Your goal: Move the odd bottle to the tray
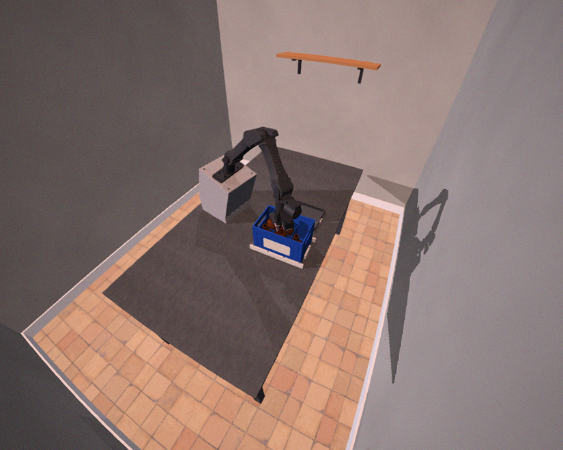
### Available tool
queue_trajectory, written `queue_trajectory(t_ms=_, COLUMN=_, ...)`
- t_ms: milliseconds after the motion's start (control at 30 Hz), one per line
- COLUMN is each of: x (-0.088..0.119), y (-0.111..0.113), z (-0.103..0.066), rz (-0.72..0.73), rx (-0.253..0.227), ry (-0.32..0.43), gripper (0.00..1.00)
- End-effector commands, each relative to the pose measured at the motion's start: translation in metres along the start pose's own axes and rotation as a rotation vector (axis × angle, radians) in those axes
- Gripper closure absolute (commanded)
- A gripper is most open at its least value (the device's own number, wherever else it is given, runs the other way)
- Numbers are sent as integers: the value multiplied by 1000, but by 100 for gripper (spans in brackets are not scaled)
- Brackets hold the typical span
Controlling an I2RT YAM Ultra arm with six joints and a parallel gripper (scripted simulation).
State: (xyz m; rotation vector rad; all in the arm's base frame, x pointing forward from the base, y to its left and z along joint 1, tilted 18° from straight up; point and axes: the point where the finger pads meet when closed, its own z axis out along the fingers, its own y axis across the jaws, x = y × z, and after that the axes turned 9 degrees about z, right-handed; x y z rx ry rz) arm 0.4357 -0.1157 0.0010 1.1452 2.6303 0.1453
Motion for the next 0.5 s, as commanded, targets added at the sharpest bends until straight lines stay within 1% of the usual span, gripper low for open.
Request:
queue_trajectory(t_ms=0, x=-20, y=5, z=-33, rz=6, rx=-27, ry=-54, gripper=100)
queue_trajectory(t_ms=467, x=-20, y=5, z=-39, rz=7, rx=-26, ry=-54, gripper=100)
